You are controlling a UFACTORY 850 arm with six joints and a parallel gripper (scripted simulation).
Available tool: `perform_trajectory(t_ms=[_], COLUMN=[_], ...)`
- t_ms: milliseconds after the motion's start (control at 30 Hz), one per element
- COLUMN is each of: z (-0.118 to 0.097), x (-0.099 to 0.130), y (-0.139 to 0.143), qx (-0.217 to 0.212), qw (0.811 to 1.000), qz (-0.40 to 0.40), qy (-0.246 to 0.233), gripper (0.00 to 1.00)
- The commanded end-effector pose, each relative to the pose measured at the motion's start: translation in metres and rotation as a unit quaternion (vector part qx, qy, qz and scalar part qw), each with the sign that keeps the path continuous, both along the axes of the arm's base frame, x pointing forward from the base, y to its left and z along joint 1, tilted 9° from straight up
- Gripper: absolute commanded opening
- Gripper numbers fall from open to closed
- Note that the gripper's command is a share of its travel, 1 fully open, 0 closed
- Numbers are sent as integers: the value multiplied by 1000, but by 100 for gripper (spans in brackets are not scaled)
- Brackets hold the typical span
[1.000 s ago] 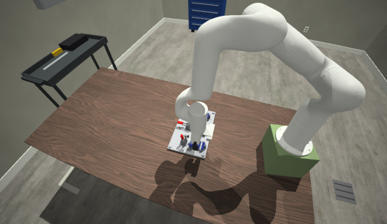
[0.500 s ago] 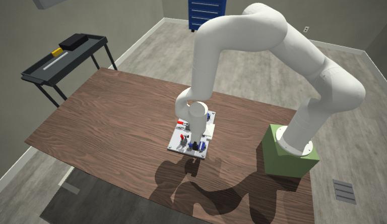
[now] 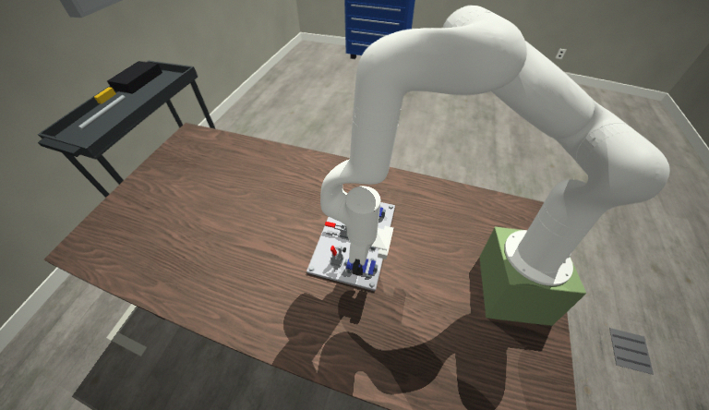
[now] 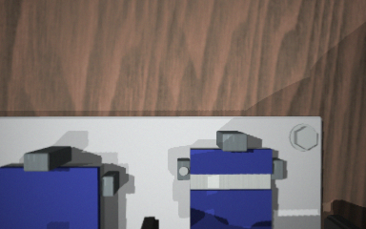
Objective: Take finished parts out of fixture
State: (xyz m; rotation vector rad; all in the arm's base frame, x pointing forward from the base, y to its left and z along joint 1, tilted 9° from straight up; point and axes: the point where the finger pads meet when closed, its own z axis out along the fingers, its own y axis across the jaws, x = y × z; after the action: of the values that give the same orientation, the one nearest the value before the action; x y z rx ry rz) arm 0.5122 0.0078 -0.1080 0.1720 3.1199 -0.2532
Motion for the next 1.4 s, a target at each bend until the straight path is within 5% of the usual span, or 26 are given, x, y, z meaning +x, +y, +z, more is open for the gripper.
perform_trajectory(t_ms=[0, 1367], z=[1, -14], x=[1, 1], y=[0, -2], qx=[0, 0], qw=[1000, 1000], qz=[0, 0], qy=[-1, -1], gripper=[100, 100])
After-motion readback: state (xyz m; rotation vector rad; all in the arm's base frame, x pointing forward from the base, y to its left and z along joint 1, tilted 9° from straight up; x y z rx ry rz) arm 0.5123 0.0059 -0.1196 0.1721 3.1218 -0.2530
